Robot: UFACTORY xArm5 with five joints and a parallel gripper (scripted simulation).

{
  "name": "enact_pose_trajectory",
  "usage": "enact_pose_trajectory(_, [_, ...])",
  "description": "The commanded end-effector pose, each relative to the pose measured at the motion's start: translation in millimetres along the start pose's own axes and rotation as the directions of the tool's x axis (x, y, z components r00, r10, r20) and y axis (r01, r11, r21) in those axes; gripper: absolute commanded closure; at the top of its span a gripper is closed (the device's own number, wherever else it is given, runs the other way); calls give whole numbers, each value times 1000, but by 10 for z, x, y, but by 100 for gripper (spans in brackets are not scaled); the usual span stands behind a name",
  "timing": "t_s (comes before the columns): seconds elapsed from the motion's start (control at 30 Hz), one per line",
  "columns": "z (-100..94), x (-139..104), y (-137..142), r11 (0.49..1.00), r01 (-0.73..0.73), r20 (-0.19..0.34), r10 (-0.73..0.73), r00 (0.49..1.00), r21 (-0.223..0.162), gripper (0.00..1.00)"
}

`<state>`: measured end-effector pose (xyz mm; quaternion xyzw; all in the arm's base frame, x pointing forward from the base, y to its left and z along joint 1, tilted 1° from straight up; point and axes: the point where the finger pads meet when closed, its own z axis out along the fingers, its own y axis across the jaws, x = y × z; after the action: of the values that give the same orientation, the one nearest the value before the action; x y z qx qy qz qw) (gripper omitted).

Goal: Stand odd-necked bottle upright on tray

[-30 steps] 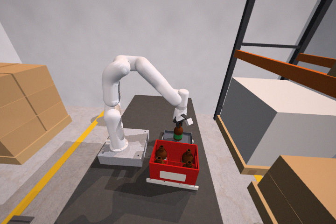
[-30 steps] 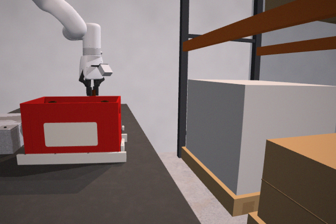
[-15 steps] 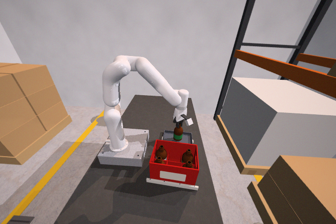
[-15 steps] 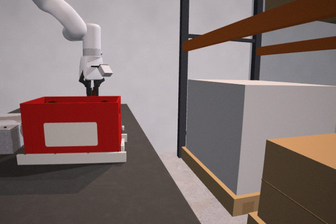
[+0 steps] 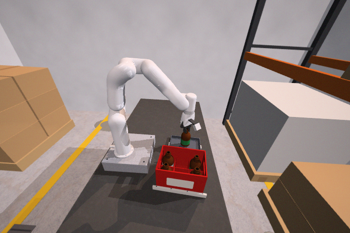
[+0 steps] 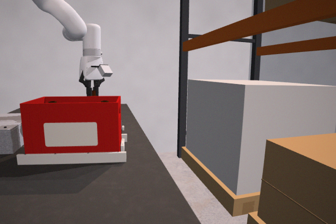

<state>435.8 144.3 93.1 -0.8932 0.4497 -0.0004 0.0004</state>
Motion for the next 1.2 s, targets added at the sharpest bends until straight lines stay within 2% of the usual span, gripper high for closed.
enact_pose_trajectory(0.0, [-13,4,-13,1000,0,-1,0,1000,4,100])
enact_pose_trajectory(1.17, [98,7,-15,1000,0,-1,0,1000,4,100])
